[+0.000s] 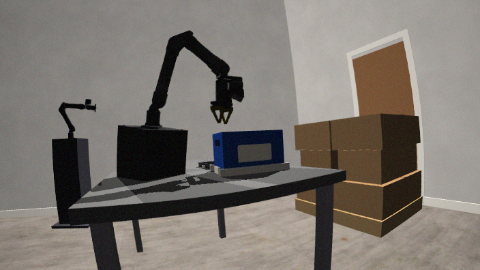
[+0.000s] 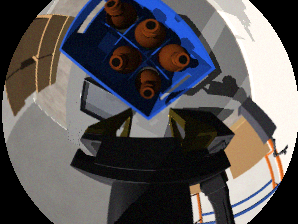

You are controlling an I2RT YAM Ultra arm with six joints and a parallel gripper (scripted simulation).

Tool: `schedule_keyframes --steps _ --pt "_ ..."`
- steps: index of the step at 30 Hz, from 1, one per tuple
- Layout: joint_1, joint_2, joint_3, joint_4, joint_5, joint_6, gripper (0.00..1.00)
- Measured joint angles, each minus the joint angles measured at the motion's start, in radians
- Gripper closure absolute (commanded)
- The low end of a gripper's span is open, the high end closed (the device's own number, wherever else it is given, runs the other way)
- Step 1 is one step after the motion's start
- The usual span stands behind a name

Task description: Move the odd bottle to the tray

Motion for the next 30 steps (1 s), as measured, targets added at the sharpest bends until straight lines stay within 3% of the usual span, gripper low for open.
schedule_keyframes --steps 30 --pt "-0.007 0.044 -0.048 0.085 0.000 -0.006 0.39"
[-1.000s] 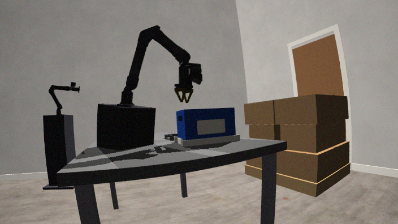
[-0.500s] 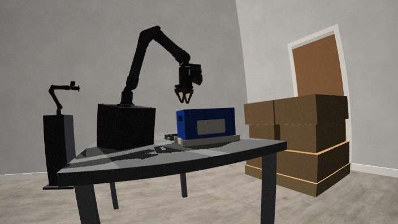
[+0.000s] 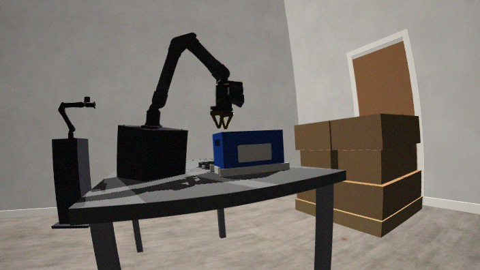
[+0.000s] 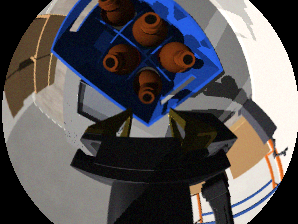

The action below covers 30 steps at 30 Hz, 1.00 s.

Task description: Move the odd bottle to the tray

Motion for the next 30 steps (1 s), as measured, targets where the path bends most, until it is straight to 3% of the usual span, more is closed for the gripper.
schedule_keyframes --steps 30 --pt "-0.004 0.032 -0.026 0.084 0.000 -0.005 0.39"
